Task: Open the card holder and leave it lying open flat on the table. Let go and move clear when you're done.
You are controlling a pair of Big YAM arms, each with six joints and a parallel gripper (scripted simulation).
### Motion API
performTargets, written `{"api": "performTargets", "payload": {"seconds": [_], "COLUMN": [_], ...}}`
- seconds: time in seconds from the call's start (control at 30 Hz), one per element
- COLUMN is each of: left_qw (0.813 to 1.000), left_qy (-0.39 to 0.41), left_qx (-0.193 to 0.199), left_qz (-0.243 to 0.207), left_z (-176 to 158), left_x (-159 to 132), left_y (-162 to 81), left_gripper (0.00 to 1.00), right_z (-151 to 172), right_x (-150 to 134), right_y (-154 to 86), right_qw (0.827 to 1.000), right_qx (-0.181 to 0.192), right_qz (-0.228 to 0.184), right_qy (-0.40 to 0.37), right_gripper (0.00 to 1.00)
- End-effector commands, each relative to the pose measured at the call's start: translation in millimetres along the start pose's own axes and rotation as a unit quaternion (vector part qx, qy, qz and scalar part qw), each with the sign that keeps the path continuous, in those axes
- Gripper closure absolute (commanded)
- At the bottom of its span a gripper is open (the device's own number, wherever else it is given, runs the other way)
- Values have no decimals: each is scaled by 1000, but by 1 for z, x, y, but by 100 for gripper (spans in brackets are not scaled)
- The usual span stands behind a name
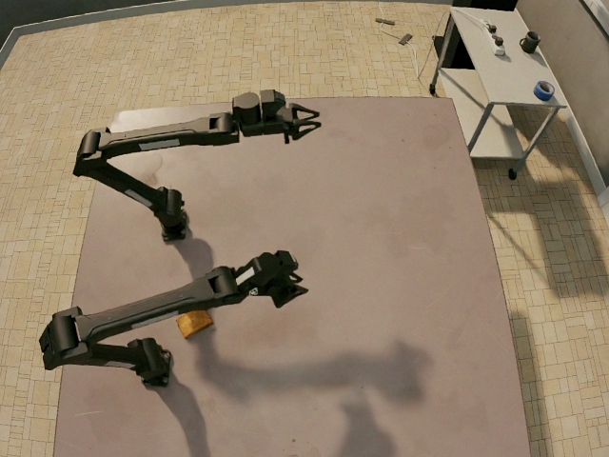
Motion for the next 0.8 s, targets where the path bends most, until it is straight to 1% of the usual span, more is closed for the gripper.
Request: {"api": "performTargets", "payload": {"seconds": [0.0, 0.03, 0.07, 0.1, 0.17, 0.2, 0.27, 0.3, 0.37, 0.4, 0.43, 0.47, 0.53, 0.6, 0.63, 0.67, 0.73, 0.77], "left_qw": [1000, 1000, 1000, 1000, 1000, 1000, 1000, 1000, 1000, 1000, 1000, 1000, 1000, 1000, 1000, 1000, 1000, 1000], "left_qy": [-6, -6, -6, -6, -6, -6, -6, -6, -6, -6, -6, -6, -6, -6, -6, -6, -6, -6], "left_qx": [-5, -5, -5, -5, -5, -5, -5, -5, -5, -5, -5, -5, -5, -5, -5, -5, -5, -5], "left_qz": [-18, -18, -18, -18, -18, -18, -18, -18, -18, -18, -18, -18, -18, -18, -18, -18, -18, -18], "left_z": [-5, -5, -5, -5, -5, -5, -5, -5, -5, -5, -5, -5, -5, -5, -5, -5, -5, -5], "left_x": [17, 17, 17, 17, 17, 17, 17, 17, 17, 17, 17, 17, 17, 17, 17, 17, 17, 17], "left_y": [-5, -5, -5, -5, -5, -5, -5, -5, -5, -5, -5, -5, -5, -5, -5, -5, -5, -5], "left_gripper": [64, 64, 64, 64, 64, 64, 64, 64, 64, 64, 64, 64, 64, 64, 64, 64, 64, 64], "right_z": [39, 50, 61, 71, 71, 80, 104, 110, 128, 139, 148, 154, 171, 186, 189, 195, 195, 208], "right_x": [-16, -20, -45, -56, -56, -32, -47, -99, -120, -120, -133, -153, -170, -191, -209, -221, -221, -209], "right_y": [11, 11, 16, 17, 17, 8, 9, 16, 12, 9, 7, 4, -4, -14, -20, -26, -26, -33], "right_qw": [998, 996, 993, 989, 989, 990, 983, 971, 958, 954, 945, 933, 915, 891, 874, 859, 859, 855], "right_qx": [21, 27, 33, 39, 39, 42, 54, 58, 66, 70, 74, 77, 84, 88, 89, 90, 90, 93], "right_qz": [46, 57, 86, 103, 103, 87, 115, 167, 198, 204, 221, 243, 268, 295, 316, 330, 330, 322], "right_qy": [-49, -62, -79, -94, -94, -100, -134, -159, -195, -210, -230, -252, -291, -333, -358, -381, -381, -396], "right_gripper": [64, 64, 64, 64, 64, 64, 64, 64, 64, 64, 64, 64, 64, 64, 64, 64, 64, 64]}}
Point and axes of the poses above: on each arm, the point where the finger pads meet when closed, its own y axis out along the fingers, its own z axis across the jaws, x = y × z, the point moved 2 cm from there along -y, back along the fingers, and after that the axes turned 4 degrees about y, right-handed, at the moved point
